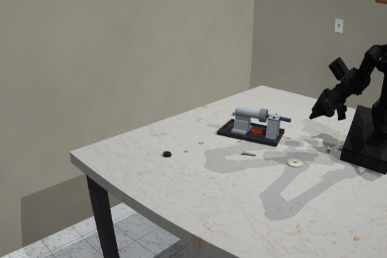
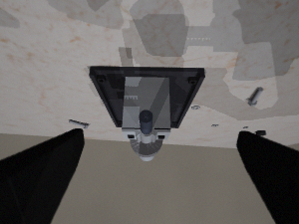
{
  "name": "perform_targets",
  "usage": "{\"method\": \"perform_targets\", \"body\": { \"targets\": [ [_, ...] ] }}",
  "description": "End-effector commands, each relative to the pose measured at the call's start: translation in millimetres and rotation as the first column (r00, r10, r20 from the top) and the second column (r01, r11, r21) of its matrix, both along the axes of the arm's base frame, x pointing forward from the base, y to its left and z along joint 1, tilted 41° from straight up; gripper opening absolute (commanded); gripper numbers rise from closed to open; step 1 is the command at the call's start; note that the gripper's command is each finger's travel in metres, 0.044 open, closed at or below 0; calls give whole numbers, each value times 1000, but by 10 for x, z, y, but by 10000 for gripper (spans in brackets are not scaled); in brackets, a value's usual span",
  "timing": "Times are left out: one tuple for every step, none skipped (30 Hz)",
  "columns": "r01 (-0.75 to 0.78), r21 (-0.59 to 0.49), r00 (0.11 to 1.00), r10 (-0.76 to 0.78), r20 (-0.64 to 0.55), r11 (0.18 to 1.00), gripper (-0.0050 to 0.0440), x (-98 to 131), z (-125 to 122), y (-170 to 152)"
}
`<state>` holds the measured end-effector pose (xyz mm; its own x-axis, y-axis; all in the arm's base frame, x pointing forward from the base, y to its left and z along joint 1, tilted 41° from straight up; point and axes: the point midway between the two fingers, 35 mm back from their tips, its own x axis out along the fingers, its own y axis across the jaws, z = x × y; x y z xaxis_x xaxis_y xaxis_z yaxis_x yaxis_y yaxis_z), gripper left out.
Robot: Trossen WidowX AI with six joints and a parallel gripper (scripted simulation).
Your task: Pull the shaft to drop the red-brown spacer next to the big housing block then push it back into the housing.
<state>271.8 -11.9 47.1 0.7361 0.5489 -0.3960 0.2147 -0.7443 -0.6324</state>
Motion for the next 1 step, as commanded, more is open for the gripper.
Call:
{"method": "perform_targets", "body": {
  "targets": [
    [4,-19,1000,-4,29,1000,440,44,68,-46]
  ]
}}
